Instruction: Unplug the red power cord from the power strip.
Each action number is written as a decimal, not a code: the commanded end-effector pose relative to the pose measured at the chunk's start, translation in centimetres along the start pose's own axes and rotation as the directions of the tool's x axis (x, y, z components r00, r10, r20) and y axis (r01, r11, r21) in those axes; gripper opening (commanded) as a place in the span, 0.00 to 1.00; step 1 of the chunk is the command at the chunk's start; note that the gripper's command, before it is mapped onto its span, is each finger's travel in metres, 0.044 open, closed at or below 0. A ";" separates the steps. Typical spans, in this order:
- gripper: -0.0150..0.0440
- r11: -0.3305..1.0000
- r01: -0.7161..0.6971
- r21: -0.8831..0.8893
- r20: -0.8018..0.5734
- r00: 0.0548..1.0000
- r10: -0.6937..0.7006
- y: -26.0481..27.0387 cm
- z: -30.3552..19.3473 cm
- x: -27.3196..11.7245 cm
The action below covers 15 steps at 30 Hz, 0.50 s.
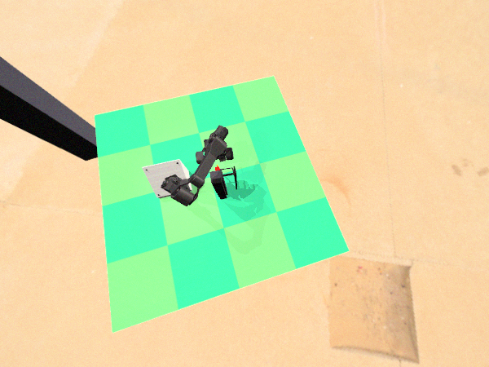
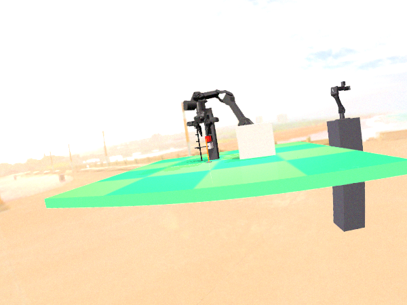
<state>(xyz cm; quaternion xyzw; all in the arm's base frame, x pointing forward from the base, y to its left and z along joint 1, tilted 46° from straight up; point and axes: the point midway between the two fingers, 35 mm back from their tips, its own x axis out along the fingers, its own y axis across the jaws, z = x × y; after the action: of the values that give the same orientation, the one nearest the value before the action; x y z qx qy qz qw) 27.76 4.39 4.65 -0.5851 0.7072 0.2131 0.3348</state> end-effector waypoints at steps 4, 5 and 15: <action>0.53 0.999 -0.005 -0.037 -0.031 1.000 0.004 0.4 -0.3 0.1; 0.53 0.999 -0.005 -0.037 -0.030 1.000 0.004 0.3 -0.2 0.1; 0.53 0.999 -0.006 -0.037 -0.031 1.000 0.004 0.2 -1.4 0.0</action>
<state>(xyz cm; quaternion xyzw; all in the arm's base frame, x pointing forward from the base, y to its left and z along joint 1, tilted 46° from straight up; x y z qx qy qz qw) 27.30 3.87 5.07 -0.5895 0.7110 0.2176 0.3155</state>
